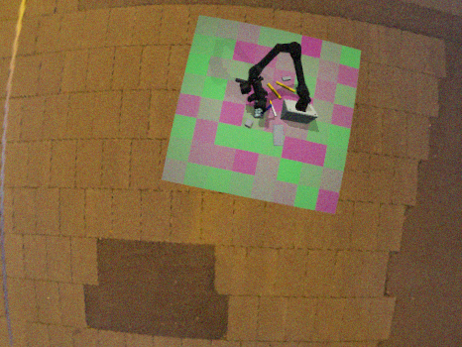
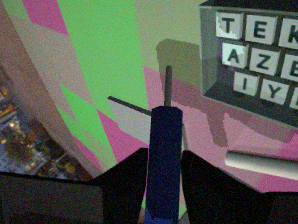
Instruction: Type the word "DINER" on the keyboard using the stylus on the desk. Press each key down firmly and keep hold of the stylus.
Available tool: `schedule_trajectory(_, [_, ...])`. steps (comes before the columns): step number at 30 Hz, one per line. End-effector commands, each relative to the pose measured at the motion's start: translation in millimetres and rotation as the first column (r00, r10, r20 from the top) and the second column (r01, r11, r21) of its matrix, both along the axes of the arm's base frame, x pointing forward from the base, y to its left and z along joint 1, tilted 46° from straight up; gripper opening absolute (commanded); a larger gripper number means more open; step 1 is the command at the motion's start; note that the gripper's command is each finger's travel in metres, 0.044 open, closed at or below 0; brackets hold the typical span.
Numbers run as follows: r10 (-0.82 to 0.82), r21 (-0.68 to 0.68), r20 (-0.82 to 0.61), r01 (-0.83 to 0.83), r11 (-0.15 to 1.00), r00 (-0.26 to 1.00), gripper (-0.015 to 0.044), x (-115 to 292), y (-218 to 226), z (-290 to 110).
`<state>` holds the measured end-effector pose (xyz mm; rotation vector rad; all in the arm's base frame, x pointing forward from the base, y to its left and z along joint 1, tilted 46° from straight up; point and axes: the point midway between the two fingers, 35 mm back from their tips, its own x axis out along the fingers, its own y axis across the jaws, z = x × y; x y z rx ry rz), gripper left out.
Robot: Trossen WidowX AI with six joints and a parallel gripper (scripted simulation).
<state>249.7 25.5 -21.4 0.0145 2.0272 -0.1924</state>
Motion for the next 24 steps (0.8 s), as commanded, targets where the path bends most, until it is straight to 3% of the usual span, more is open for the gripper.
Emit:
schedule_trajectory(1, [-0.14,-0.035,0.016,0.141,0.989,0.99,0.0,6,-4,12])
schedule_trajectory(14, [-0.611,-0.203,0.049,0.607,0.768,0.79,0.0,12,-24,49])
schedule_trajectory(21, [-0.781,-0.281,0.086,0.767,0.577,0.619,0.0,12,-34,68])
schedule_trajectory(24, [-0.794,-0.288,0.09,0.778,0.558,0.602,0.0,12,-35,70])
